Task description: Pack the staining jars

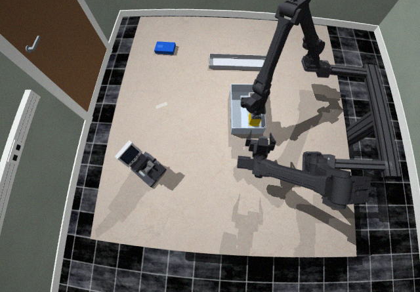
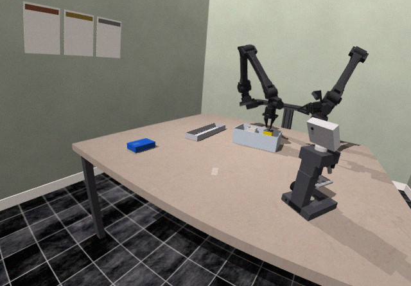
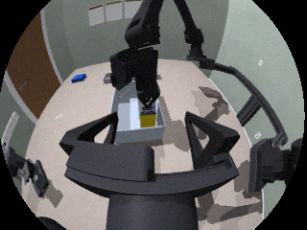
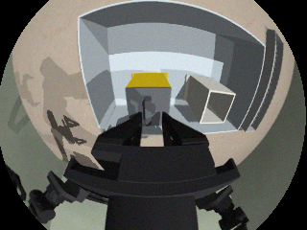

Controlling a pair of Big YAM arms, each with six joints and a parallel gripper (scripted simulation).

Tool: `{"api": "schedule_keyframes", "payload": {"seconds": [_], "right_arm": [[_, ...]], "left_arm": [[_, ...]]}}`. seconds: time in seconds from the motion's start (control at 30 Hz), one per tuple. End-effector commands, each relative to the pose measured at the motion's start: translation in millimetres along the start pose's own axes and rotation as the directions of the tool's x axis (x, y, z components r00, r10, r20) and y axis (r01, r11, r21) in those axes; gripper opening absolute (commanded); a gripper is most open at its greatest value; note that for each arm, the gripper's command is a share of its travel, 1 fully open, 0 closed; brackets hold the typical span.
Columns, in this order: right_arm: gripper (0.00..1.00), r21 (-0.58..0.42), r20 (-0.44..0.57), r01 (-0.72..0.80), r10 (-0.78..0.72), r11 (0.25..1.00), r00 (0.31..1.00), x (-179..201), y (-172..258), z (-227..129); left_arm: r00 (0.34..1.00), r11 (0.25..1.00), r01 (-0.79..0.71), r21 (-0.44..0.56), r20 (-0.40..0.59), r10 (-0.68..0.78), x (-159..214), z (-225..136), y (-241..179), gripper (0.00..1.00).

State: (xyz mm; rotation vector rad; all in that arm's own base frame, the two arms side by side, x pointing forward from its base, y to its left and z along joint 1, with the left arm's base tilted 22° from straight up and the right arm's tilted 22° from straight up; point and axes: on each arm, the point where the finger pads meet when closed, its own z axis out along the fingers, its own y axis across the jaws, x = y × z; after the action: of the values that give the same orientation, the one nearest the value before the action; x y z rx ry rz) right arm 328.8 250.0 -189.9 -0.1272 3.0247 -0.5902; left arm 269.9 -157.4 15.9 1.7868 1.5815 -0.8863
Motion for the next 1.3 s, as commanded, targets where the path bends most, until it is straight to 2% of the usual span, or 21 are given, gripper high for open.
{"api": "schedule_keyframes", "payload": {"seconds": [0.0,0.17,0.2,0.27,0.33,0.47,0.83,1.27], "right_arm": [[0.25,-0.006,0.010,-0.001,0.001,1.000,1.000,-9.3,4.3,13.8],[0.22,-0.016,0.021,-0.008,0.008,1.000,1.000,-17.1,10.2,18.1],[0.16,-0.015,0.019,-0.007,0.007,1.000,1.000,-16.2,9.5,18.6],[0.16,-0.015,0.019,-0.007,0.007,1.000,1.000,-16.2,9.5,18.6],[0.10,-0.006,0.013,0.012,-0.012,1.000,1.000,-4.9,9.2,20.0],[0.00,-0.015,0.025,0.007,-0.007,1.000,1.000,-9.3,8.8,11.3],[0.00,-0.012,0.023,0.008,-0.007,1.000,1.000,-5.1,9.2,4.2],[0.00,-0.086,0.096,-0.012,0.020,0.996,0.995,-29.4,29.5,-66.3]], "left_arm": [[0.999,0.999,-0.036,-0.027,0.004,0.036,-4.5,-7.8,15.4,1.00],[0.999,0.999,-0.036,-0.027,0.003,0.036,-4.5,-7.8,15.4,1.00],[0.999,0.999,-0.036,-0.027,0.003,0.036,-4.5,-7.8,15.4,1.00],[0.999,0.999,-0.036,-0.027,0.003,0.036,-4.5,-7.8,15.4,1.00],[0.999,0.999,-0.036,-0.027,0.003,0.036,-4.5,-7.8,15.4,1.00],[0.999,0.999,-0.036,-0.027,0.003,0.036,-4.5,-7.8,15.4,1.00],[0.999,0.999,-0.036,-0.027,0.003,0.036,-4.5,-7.8,15.4,1.00],[0.999,0.999,-0.036,-0.027,0.003,0.036,-4.5,-7.8,15.4,1.00]]}}
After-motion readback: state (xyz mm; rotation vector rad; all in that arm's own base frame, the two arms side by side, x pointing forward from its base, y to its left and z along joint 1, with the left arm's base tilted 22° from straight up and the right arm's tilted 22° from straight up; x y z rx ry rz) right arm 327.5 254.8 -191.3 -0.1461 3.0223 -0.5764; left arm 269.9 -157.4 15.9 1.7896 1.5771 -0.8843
